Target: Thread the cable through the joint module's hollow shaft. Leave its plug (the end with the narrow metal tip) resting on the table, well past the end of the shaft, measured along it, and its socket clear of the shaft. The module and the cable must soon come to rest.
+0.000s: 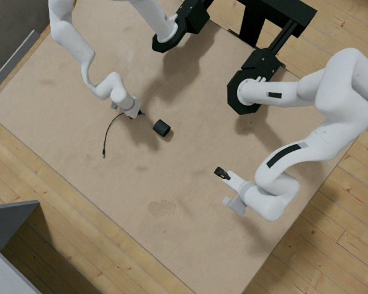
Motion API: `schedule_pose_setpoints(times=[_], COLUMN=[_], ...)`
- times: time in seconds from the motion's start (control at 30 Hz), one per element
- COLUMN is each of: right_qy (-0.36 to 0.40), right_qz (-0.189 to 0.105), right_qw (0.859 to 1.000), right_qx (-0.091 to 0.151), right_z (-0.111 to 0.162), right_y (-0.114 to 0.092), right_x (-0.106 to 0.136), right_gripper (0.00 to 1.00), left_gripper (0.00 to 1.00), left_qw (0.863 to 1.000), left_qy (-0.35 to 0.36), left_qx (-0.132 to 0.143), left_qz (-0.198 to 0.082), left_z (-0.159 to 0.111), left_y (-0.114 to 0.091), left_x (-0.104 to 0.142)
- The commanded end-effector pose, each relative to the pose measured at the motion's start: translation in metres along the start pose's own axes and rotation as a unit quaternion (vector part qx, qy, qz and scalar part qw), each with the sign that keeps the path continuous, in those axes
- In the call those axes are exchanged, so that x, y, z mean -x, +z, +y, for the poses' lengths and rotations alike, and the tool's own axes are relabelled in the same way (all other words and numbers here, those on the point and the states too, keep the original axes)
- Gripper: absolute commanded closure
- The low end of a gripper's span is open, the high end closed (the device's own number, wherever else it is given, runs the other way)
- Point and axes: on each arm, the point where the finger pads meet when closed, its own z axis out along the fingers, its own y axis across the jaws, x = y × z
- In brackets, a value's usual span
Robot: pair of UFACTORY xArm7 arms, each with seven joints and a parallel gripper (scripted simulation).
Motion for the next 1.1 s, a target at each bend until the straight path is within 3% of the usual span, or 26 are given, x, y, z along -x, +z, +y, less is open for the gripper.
schedule_pose_setpoints(times=[0.0,0.4,1.07], right_qy=[0.059,0.167,0.159], right_qz=[0.003,0.008,0.007], right_qw=[0.998,0.986,0.987], right_qx=[-0.003,-0.004,-0.004], right_z=[-0.005,-0.008,-0.010], right_y=[0.001,0.006,0.005], right_x=[0.021,0.053,0.057], right_gripper=[1.00,1.00,1.00], left_gripper=[0.00,0.00,0.00], left_qw=[1.000,1.000,1.000], left_qy=[0.001,0.001,0.001], left_qx=[-0.001,-0.001,-0.001], left_qz=[0.002,0.002,0.002], left_z=[0.001,0.001,0.001], left_y=[-0.002,-0.002,-0.002], left_x=[-0.001,-0.001,-0.001])
